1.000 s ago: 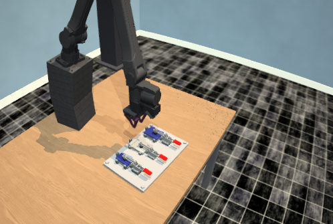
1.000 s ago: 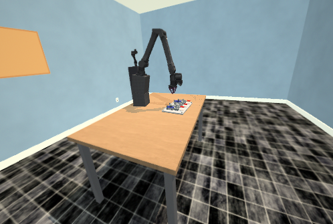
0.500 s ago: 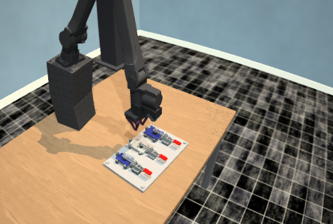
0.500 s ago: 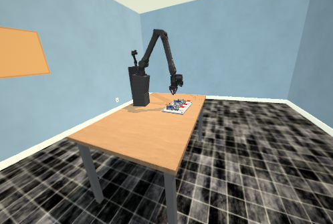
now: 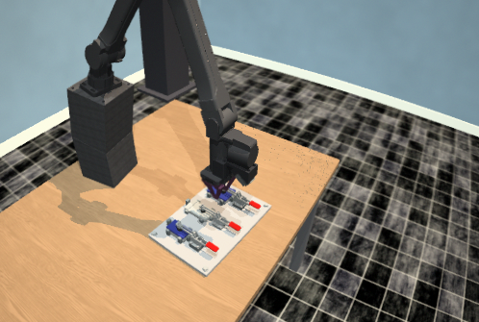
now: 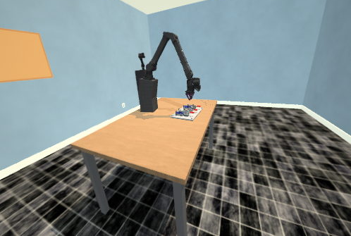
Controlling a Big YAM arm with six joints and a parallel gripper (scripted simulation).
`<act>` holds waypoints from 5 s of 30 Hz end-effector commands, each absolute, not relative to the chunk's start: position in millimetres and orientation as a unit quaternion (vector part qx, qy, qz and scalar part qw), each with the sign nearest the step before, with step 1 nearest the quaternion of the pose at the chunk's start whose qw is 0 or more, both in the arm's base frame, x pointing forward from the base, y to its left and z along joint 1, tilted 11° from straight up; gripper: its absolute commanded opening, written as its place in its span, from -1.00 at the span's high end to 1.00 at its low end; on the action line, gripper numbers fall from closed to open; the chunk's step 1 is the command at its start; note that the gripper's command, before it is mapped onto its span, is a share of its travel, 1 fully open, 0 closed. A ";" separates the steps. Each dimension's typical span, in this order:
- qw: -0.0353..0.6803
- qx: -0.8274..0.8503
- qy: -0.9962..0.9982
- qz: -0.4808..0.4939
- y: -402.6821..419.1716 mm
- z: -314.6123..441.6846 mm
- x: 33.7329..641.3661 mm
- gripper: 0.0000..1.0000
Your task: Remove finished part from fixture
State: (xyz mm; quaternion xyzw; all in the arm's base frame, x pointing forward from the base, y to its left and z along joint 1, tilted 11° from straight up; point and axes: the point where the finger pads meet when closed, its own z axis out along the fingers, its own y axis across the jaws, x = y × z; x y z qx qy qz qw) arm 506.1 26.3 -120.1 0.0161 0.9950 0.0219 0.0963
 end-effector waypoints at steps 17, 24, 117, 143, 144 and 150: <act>0.097 0.017 0.995 0.022 20.6 -110.9 576.1 0.11; 0.109 0.017 0.994 0.023 21.1 -111.6 582.3 0.11; 0.076 0.013 0.997 0.021 35.8 -216.8 563.0 0.11; 0.082 0.012 0.996 0.021 36.1 -212.7 570.6 0.11; 0.083 0.012 0.996 0.021 36.1 -212.4 571.3 0.11; 0.087 0.012 0.996 0.022 36.3 -210.2 575.6 0.11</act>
